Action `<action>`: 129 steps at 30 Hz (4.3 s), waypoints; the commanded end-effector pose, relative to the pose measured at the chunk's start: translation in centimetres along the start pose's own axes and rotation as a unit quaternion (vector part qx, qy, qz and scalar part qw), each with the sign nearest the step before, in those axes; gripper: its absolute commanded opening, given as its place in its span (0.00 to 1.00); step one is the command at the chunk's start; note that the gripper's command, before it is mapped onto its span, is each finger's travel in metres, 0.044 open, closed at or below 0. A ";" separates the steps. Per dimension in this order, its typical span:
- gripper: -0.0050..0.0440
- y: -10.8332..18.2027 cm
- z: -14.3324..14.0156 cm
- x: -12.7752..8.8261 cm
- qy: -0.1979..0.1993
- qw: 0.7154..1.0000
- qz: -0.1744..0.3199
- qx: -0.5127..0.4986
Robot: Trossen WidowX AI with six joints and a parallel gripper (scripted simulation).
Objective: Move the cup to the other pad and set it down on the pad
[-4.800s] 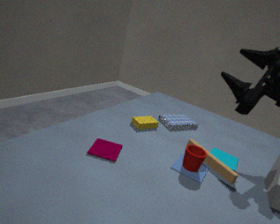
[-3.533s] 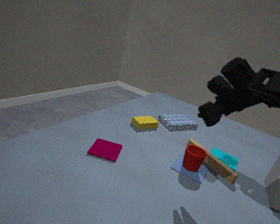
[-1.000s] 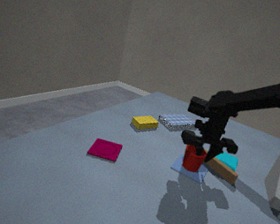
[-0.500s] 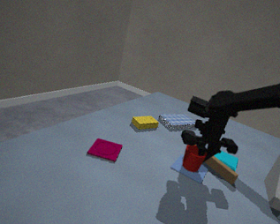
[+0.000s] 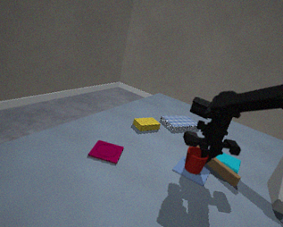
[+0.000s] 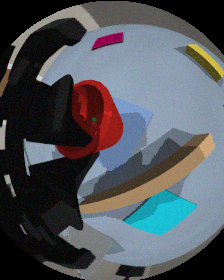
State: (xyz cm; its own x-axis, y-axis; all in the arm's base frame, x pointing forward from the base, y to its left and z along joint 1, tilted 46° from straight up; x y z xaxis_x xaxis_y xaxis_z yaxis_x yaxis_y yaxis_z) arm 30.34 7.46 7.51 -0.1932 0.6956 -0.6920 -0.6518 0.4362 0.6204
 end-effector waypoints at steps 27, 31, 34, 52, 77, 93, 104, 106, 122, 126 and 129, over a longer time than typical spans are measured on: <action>0.10 -0.1 -0.5 -6.0 -0.001 1.000 -0.001 0.002; 0.10 -0.1 -0.5 -6.0 -0.001 1.000 -0.001 0.002; 0.10 -0.1 -0.5 -6.0 -0.001 1.000 -0.001 0.002; 0.10 -1.0 -2.3 -6.2 -0.001 1.000 -0.003 -0.001; 0.10 -3.8 -7.4 -6.7 0.000 1.000 -0.005 -0.002; 0.10 -5.6 -10.8 -7.0 0.000 1.000 -0.005 -0.002; 0.10 -6.7 -13.2 -7.0 0.001 1.000 -0.006 -0.002; 0.10 -6.9 -13.7 -7.0 0.001 1.000 -0.006 -0.002; 0.10 -8.2 -17.1 -6.8 0.001 1.000 -0.006 -0.002; 0.10 -8.5 -18.0 -6.8 0.001 1.000 -0.006 -0.002; 0.10 -8.5 -18.0 -6.7 0.001 1.000 -0.006 -0.002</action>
State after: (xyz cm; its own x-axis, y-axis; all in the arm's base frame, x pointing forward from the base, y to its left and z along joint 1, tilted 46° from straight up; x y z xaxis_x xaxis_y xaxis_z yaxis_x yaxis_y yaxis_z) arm 23.92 -11.00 0.25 -0.1923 0.6928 -0.6950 -0.6483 0.4420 0.6200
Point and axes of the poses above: the point midway between the two fingers, 35 mm back from their tips, its own x axis out along the fingers, its own z axis across the jaws, y = z × x, the point moved 10 cm from there along -x, back along the fingers, and after that the axes turned 7 degrees about -x, right-handed, at the moved point
